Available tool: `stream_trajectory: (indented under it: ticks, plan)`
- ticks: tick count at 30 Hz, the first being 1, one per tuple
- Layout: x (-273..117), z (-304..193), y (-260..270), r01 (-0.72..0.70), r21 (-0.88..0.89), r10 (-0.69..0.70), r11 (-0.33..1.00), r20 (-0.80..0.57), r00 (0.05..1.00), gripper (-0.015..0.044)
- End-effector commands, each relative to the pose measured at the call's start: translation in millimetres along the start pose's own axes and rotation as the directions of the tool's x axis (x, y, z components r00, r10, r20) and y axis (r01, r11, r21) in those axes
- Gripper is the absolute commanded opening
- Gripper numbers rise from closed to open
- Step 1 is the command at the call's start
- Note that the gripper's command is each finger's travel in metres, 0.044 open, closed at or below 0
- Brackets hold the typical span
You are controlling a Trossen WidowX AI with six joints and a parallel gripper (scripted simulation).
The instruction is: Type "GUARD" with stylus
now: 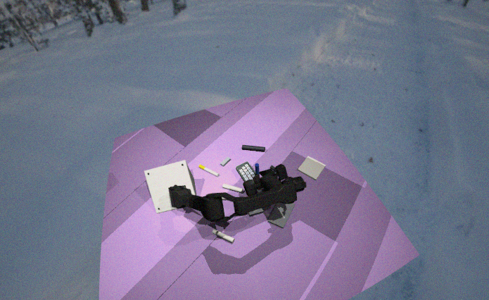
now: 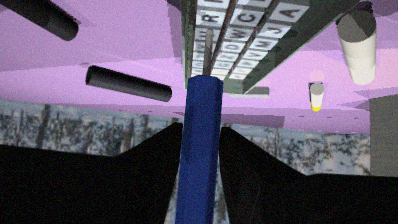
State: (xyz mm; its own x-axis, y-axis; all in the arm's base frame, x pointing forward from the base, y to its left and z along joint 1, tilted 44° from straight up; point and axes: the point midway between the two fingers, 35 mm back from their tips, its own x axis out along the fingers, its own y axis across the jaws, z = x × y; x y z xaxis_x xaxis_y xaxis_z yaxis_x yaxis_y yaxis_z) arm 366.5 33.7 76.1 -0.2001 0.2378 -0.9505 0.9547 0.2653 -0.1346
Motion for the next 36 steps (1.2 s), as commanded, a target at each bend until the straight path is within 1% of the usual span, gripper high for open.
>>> stream_trajectory:
  ticks: [1,26,36]
  plan:
    - [0.9,1.5,0.3,0.000,-0.006,0.000,1.000,0.004,1.000,0.0081]
    - [5.8,10.2,0.3,0.000,-0.006,0.000,1.000,0.004,1.000,0.0081]
    - [2.6,4.5,0.3,0.000,-0.006,0.000,1.000,0.004,1.000,0.0081]
